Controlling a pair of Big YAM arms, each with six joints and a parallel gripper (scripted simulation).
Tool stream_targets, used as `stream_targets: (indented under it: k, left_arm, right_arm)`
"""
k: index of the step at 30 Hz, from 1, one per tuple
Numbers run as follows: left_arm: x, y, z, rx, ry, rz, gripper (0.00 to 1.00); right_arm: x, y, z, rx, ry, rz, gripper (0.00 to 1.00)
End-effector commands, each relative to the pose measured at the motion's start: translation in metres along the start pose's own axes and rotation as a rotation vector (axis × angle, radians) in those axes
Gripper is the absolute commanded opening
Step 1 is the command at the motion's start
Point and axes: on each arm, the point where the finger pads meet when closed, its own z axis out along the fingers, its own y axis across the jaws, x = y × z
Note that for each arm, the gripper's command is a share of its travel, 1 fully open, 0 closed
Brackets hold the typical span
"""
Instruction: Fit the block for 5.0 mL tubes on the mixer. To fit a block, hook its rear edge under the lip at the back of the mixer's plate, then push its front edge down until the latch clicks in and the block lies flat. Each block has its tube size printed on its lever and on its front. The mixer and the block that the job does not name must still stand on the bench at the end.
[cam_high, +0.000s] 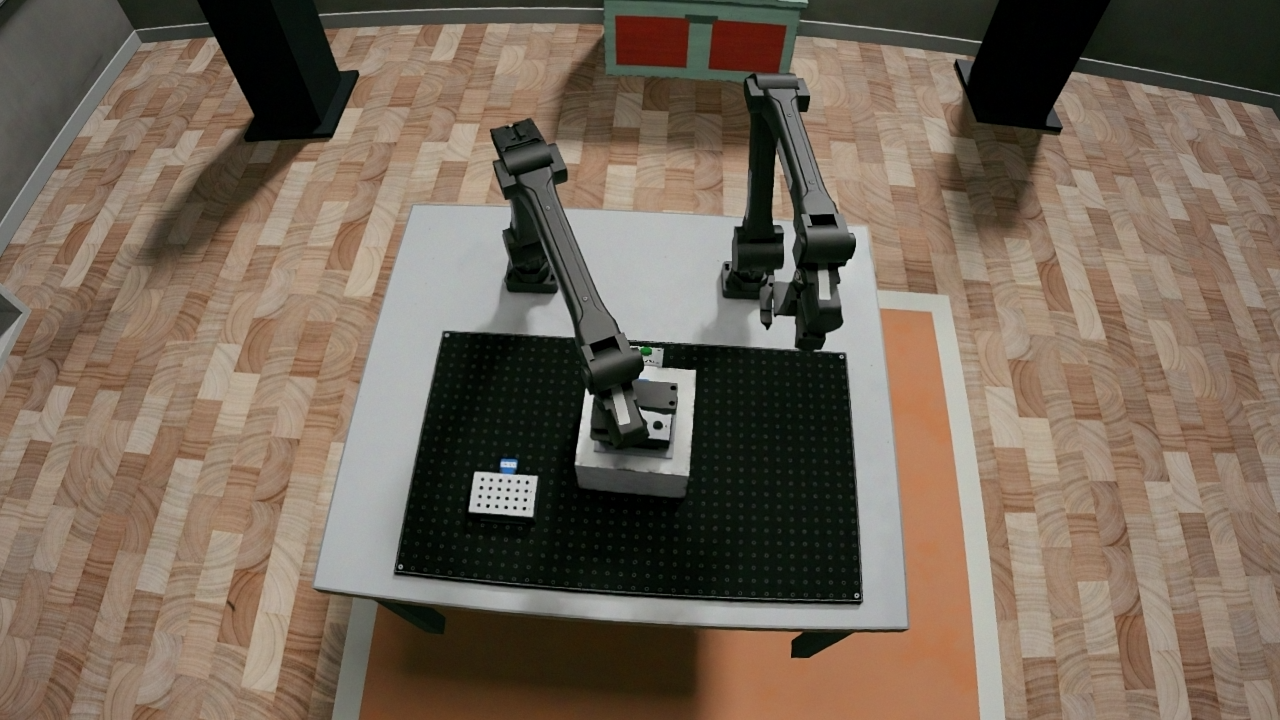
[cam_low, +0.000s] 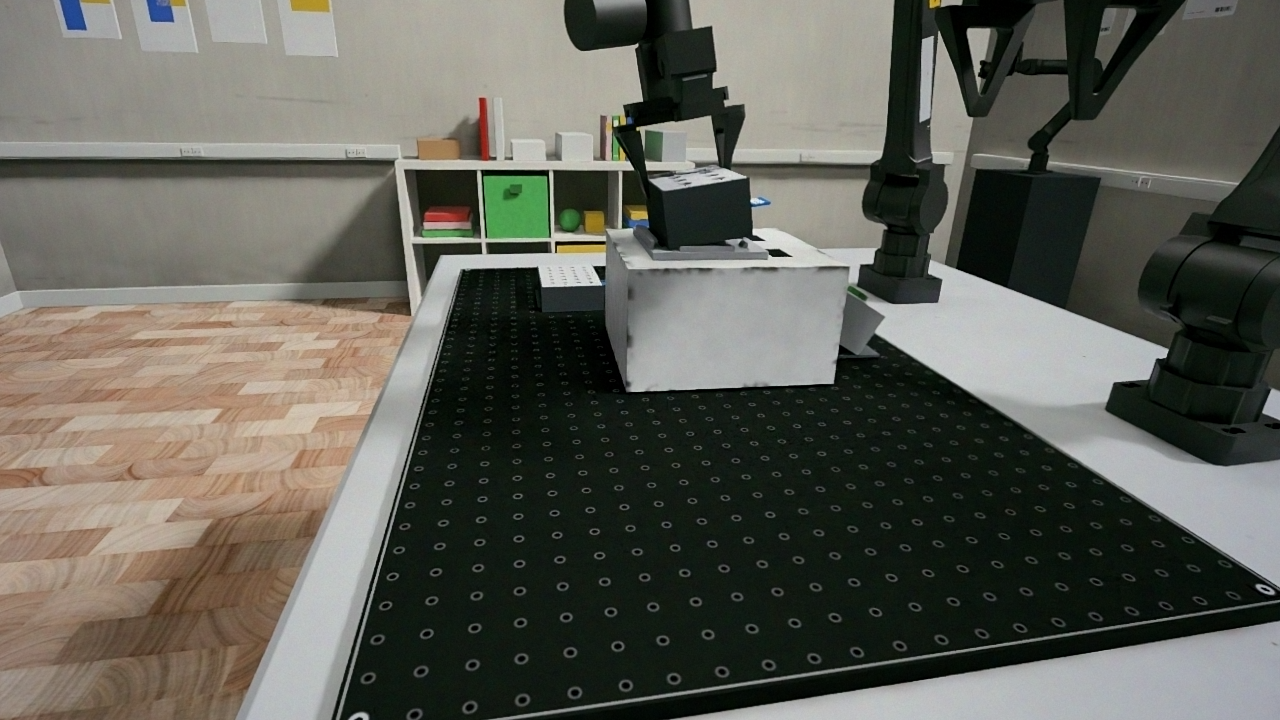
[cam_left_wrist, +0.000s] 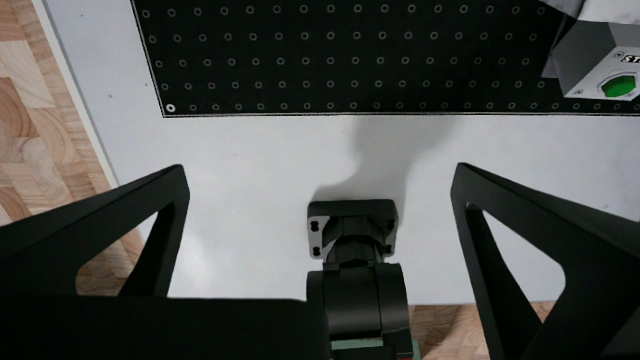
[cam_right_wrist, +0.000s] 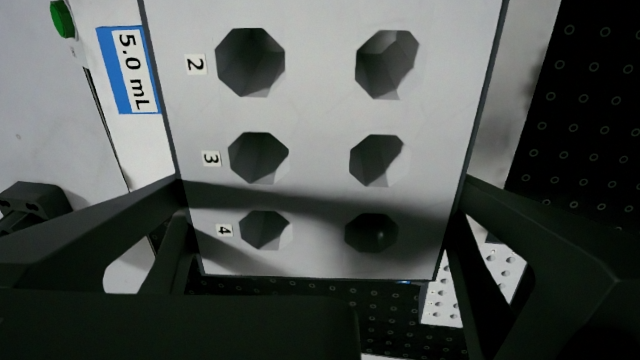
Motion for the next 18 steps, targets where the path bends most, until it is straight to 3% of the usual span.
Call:
stream_targets:
  k: [1, 12, 18]
  left_arm:
    - [-0.013, 0.001, -0.020, -0.009, -0.068, 0.004, 1.00]
    - [-0.015, 0.002, -0.024, -0.011, -0.078, 0.004, 1.00]
    - [-0.013, 0.001, -0.019, -0.009, -0.065, 0.004, 1.00]
  right_arm:
    - [-0.019, -0.007, -0.062, 0.120, -0.072, -0.033, 0.00]
    - [-0.018, -0.005, -0.068, 0.133, -0.078, -0.034, 0.00]
    - [-0.018, -0.010, -0.052, 0.123, -0.074, -0.032, 0.00]
